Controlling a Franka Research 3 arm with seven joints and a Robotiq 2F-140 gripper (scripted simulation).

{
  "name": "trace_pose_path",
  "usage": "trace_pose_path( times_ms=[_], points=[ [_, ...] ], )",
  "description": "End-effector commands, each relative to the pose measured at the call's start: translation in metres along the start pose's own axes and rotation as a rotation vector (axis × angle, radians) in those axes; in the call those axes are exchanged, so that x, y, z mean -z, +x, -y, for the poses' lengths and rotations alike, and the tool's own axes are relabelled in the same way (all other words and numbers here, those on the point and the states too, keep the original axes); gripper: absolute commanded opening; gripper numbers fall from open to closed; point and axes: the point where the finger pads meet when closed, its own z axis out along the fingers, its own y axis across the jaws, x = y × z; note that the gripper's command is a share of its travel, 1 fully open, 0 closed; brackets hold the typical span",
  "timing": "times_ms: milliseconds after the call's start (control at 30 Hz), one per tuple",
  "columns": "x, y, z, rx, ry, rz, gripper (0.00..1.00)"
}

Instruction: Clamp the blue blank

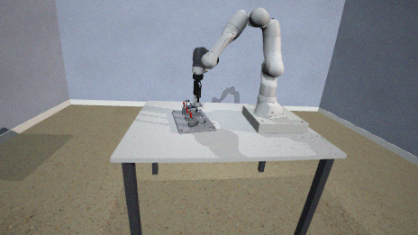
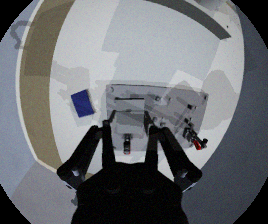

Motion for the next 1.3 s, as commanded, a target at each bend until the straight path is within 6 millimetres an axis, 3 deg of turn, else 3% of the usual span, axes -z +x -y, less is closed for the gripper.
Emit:
trace_pose_path(
  times_ms=[0, 1000, 1267],
  points=[
    [0.011, 0.004, -0.001, -0.003, -0.002, -0.008, 0.00],
    [0.016, 0.005, -0.001, -0.044, -0.002, -0.008, 0.00],
    [0.016, 0.005, -0.018, -0.044, -0.002, -0.008, 0.00]
  ],
)
